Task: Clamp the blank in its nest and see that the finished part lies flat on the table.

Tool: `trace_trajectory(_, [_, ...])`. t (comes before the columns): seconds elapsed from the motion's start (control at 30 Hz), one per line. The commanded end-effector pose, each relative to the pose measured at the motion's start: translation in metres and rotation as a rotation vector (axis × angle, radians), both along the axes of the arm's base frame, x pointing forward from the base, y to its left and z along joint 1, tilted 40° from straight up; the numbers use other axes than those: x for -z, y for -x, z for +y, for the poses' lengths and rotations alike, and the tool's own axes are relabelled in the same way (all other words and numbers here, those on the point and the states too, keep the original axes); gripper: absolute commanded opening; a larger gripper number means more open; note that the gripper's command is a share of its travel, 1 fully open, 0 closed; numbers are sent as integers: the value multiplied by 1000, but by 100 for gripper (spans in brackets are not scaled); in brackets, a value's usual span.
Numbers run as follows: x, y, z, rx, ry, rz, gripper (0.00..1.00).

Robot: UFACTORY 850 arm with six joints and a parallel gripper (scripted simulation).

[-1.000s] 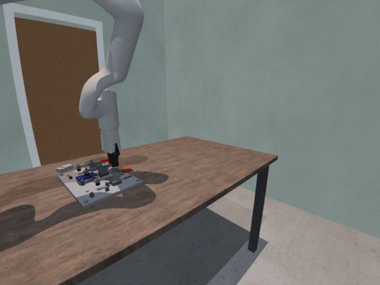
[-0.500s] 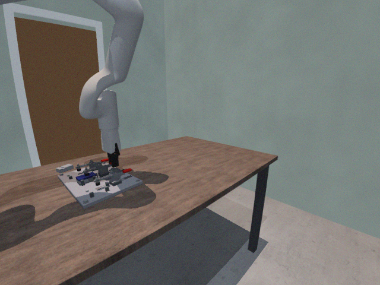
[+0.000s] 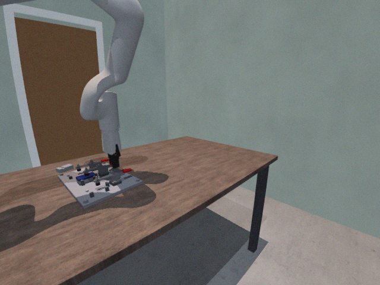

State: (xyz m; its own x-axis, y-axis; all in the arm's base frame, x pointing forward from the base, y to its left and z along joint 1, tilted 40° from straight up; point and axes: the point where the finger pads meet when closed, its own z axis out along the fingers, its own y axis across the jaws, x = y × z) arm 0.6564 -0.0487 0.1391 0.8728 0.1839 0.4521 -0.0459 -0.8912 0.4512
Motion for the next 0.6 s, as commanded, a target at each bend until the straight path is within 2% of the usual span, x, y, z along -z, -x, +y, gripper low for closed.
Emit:
trace_trajectory(0.0, [-1,-1,0,-1,-1,-1,0])
trace_trajectory(0.03, [-1,-1,0,-1,-1,-1,0])
trace_trajectory(0.07, [-1,-1,0,-1,-1,-1,47])
trace_trajectory(0.57, [-1,-1,0,-1,-1,-1,47])
